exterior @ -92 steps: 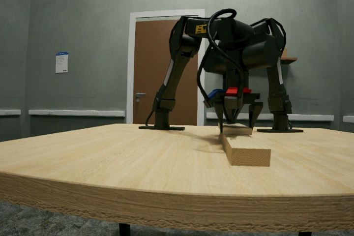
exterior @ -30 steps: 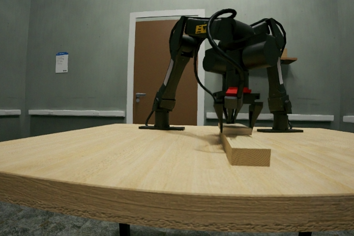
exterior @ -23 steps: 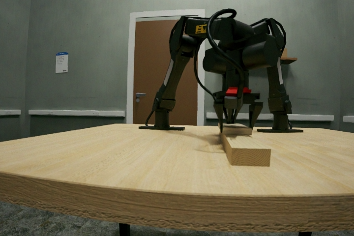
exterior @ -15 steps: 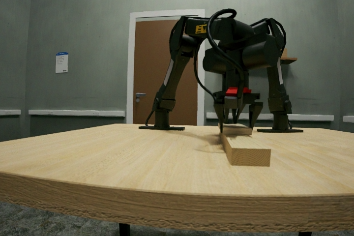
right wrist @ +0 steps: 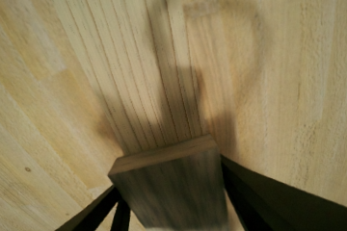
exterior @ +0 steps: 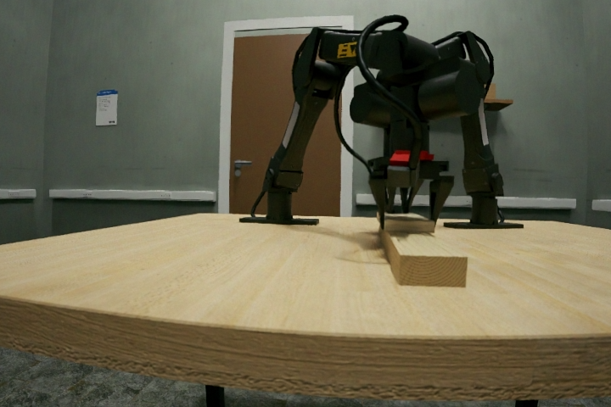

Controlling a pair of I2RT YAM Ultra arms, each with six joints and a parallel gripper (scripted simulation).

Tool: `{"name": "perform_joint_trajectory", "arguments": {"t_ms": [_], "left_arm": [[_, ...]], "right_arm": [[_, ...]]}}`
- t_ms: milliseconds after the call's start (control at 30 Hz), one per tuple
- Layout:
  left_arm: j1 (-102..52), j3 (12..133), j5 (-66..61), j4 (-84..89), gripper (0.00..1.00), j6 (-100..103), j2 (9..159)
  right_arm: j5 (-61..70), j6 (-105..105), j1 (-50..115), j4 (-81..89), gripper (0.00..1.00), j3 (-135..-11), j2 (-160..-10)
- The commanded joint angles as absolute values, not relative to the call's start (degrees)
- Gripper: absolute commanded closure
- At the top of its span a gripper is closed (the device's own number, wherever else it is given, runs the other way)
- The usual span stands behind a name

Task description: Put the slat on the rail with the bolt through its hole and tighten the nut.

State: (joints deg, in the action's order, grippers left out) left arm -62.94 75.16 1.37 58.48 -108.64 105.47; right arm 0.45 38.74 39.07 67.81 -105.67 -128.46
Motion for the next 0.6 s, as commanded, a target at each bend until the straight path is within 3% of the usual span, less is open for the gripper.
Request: {"name": "perform_joint_trajectory", "arguments": {"t_ms": [0, 567], "left_arm": [[-62.9, 75.7, 1.0, 59.0, 0.66, -102.2, 105.1], [-62.9, 76.6, 0.3, 60.1, 0.66, -54.8, 105.1]], "right_arm": [[0.4, 38.8, 39.1, 67.8, 0.28, -105.9, -128.0], [0.4, 38.8, 39.1, 67.8, 0.28, -105.9, -128.0]]}}
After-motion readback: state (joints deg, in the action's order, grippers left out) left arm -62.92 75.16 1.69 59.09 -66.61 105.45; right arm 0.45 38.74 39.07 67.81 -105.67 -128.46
